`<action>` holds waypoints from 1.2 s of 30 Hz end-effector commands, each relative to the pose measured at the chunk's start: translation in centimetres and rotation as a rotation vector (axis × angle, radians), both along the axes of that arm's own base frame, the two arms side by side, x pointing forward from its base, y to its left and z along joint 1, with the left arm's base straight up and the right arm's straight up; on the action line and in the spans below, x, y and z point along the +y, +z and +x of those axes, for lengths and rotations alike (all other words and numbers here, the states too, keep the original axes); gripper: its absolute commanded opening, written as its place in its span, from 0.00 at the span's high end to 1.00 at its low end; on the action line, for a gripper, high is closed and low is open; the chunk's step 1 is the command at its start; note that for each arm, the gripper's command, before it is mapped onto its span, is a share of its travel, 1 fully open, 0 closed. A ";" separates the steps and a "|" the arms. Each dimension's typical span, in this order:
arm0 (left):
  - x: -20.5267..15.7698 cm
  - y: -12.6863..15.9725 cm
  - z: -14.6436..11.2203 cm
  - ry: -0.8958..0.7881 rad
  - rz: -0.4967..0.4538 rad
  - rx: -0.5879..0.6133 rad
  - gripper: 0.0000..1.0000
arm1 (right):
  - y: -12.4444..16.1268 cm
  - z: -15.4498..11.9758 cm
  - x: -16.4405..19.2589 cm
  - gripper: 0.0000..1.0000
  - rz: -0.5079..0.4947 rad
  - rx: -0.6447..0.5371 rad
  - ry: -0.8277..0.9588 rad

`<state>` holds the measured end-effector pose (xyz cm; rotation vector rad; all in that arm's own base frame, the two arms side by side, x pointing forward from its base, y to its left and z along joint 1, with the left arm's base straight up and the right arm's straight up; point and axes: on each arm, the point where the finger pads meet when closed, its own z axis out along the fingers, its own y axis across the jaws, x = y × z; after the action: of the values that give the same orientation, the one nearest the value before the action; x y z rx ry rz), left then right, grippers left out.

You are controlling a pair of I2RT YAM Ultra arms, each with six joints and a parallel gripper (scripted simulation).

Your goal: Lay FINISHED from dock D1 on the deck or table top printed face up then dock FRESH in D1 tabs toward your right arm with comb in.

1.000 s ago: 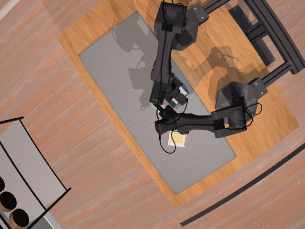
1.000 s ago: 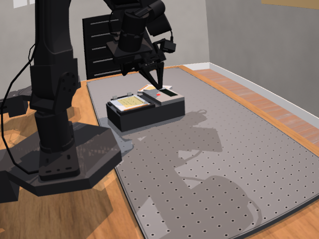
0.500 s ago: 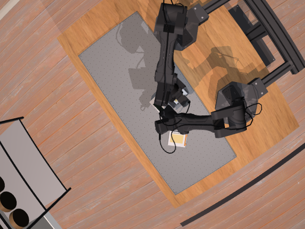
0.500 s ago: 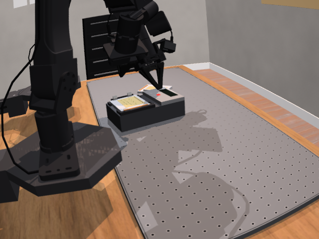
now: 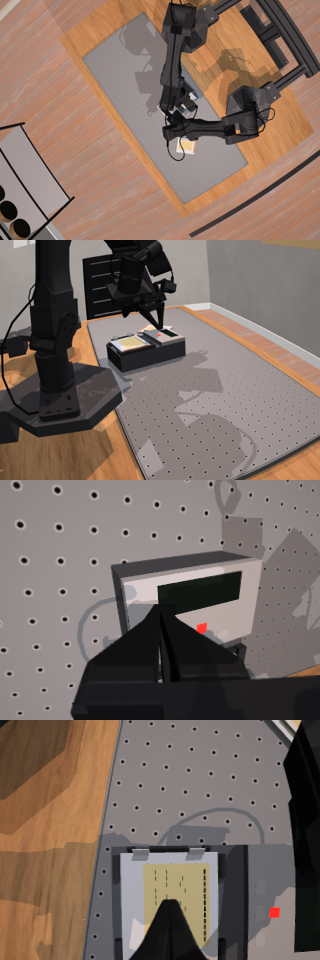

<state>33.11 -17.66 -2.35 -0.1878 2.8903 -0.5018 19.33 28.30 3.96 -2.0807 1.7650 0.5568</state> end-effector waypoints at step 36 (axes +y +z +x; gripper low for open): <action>3.3 -5.1 -4.8 0.018 0.147 0.174 1.00 | -0.6 -0.2 -1.3 1.00 -0.027 0.037 -0.003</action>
<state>33.11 -17.66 -2.35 -0.1878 2.8903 -0.5018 19.36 27.42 3.72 -2.0960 1.7839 0.5549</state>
